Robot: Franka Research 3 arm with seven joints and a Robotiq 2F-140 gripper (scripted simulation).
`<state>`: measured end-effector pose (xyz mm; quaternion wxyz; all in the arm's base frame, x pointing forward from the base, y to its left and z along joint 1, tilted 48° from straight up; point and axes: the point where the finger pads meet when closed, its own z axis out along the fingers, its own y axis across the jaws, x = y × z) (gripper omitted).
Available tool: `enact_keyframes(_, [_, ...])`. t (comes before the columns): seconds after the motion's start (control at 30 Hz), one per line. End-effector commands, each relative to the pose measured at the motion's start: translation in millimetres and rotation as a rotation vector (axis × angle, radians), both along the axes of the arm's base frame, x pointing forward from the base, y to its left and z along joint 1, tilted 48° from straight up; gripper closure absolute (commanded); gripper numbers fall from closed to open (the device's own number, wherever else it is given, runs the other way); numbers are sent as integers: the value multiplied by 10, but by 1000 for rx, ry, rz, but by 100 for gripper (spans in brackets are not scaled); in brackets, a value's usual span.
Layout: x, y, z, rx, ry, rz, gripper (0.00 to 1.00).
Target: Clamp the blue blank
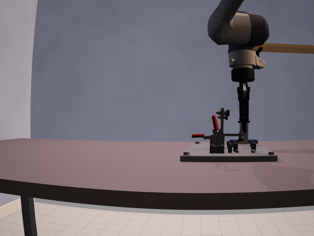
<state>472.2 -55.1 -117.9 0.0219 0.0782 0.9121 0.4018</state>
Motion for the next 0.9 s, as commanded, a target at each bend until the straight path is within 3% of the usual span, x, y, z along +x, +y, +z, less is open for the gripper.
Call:
enact_keyframes(0.0, [-2, -19, -15, 3, -4, 2, 100])
enact_keyframes(0.87, [-7, -48, -48, 3, -4, 2, 100])
